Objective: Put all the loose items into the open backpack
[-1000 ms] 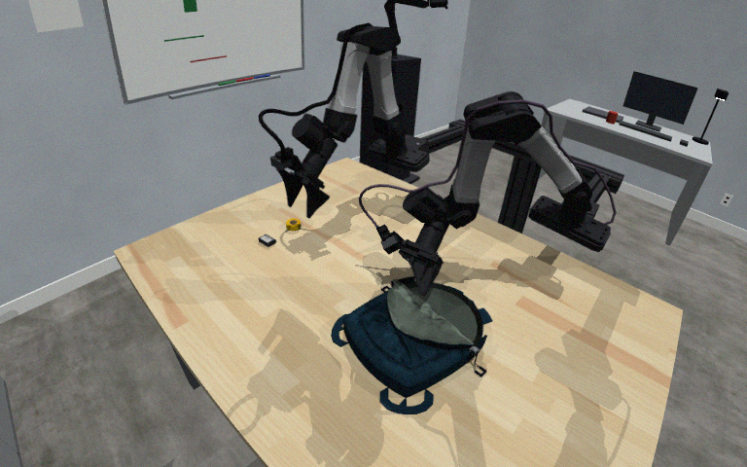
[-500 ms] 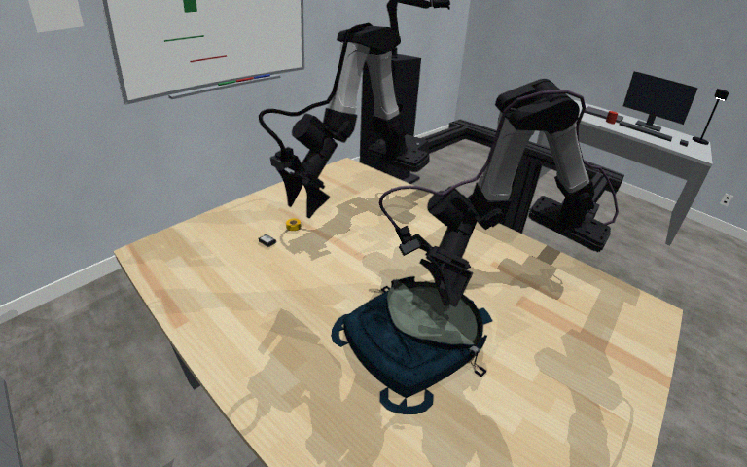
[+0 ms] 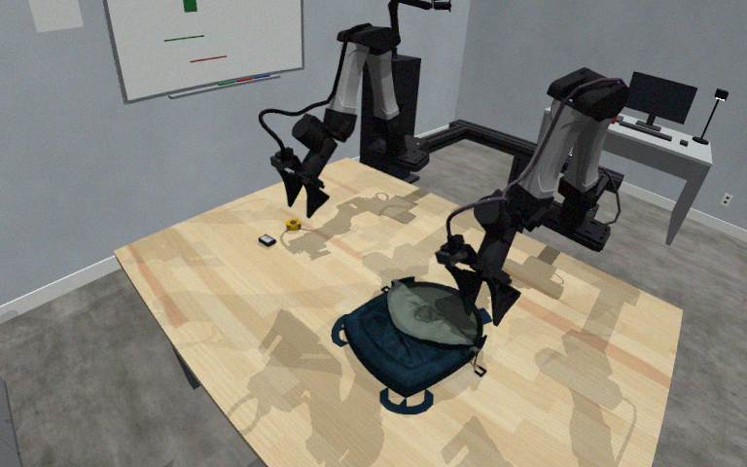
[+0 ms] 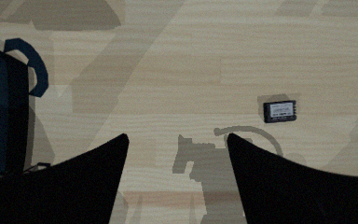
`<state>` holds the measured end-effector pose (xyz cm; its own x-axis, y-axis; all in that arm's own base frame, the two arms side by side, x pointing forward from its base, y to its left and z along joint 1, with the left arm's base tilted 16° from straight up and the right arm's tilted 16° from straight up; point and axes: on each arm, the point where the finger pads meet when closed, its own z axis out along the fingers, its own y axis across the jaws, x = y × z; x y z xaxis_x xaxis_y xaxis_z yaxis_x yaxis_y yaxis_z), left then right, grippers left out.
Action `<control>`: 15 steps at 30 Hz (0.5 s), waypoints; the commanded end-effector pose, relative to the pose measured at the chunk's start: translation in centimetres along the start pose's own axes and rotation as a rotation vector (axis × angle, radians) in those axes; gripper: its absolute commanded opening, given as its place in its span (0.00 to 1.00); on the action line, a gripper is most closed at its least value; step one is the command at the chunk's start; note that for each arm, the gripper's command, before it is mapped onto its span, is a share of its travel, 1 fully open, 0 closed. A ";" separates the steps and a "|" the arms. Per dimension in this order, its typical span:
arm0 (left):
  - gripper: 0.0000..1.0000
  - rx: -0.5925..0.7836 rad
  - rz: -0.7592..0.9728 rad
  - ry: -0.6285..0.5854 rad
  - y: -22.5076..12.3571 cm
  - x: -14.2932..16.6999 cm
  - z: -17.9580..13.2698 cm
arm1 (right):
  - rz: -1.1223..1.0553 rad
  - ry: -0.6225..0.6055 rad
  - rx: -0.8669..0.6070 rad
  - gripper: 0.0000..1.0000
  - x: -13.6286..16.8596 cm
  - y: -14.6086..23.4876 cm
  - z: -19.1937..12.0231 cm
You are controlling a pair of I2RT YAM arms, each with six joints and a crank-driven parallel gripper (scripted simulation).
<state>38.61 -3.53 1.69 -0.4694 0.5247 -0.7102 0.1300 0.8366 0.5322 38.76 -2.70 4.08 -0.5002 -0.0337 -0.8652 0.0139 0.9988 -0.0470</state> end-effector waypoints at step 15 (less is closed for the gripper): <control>0.90 0.132 -0.545 0.007 6.8 1.1 0.4 | -0.003 -0.017 -0.004 0.90 -0.6 0.1 0.0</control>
<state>38.93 4.29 4.28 -0.4930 0.0568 -0.8682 -0.0812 0.9905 0.1110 38.76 -2.70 4.08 -0.5002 -0.0337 -0.8652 0.0139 0.9988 -0.0470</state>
